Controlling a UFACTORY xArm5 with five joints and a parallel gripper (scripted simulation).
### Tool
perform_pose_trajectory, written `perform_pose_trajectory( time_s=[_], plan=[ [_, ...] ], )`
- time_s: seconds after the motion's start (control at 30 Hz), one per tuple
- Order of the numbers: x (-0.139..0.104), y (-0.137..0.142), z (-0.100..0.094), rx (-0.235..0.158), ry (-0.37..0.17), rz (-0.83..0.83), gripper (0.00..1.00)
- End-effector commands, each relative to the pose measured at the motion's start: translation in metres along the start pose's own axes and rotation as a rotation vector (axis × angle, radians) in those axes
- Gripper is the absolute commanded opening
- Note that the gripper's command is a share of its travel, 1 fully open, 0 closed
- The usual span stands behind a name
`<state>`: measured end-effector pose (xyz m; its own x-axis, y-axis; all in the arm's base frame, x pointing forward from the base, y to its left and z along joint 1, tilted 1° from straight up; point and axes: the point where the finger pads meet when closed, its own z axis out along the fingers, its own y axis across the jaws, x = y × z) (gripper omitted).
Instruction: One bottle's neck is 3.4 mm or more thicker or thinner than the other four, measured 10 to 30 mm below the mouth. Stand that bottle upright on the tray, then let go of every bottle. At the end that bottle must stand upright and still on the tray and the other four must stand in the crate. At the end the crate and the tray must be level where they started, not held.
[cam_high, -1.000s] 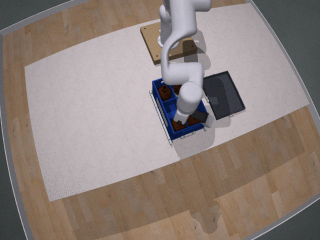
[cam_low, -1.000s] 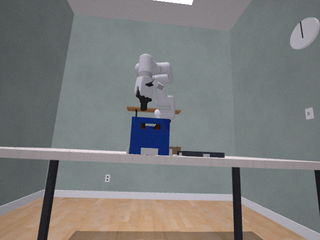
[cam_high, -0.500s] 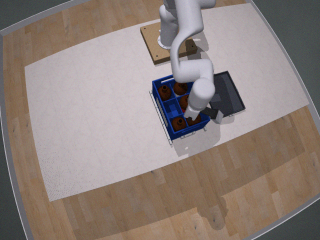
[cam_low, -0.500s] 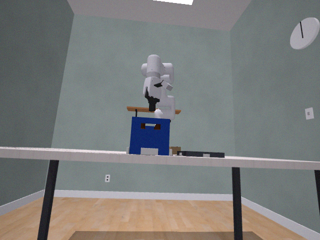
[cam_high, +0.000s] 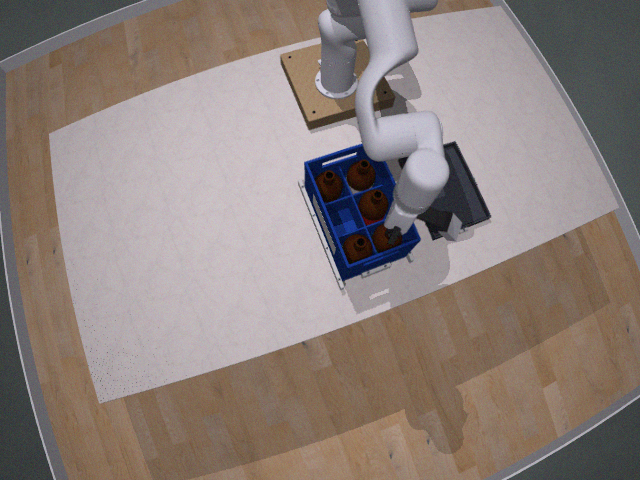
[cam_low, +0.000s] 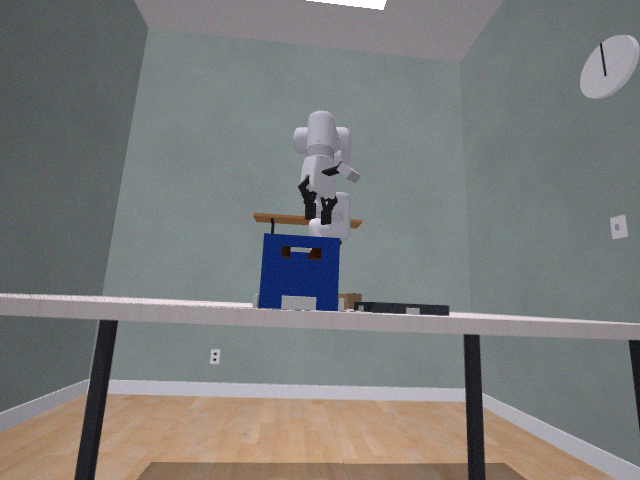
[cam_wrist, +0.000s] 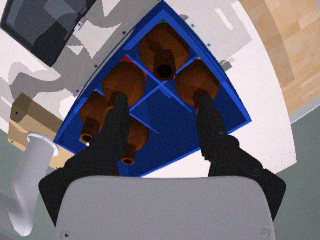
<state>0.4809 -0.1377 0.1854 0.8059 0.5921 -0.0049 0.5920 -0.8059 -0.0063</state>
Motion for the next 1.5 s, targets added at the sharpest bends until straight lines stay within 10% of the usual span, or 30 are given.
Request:
perform_pose_trajectory(
  time_s=[0.0, 1.47],
  plan=[
    [0.0009, 0.0006, -0.0017, -0.003, 0.003, -0.001, 0.65],
    [0.0010, 0.0007, 0.0045, -0.003, 0.002, -0.001, 0.65]
  ],
)
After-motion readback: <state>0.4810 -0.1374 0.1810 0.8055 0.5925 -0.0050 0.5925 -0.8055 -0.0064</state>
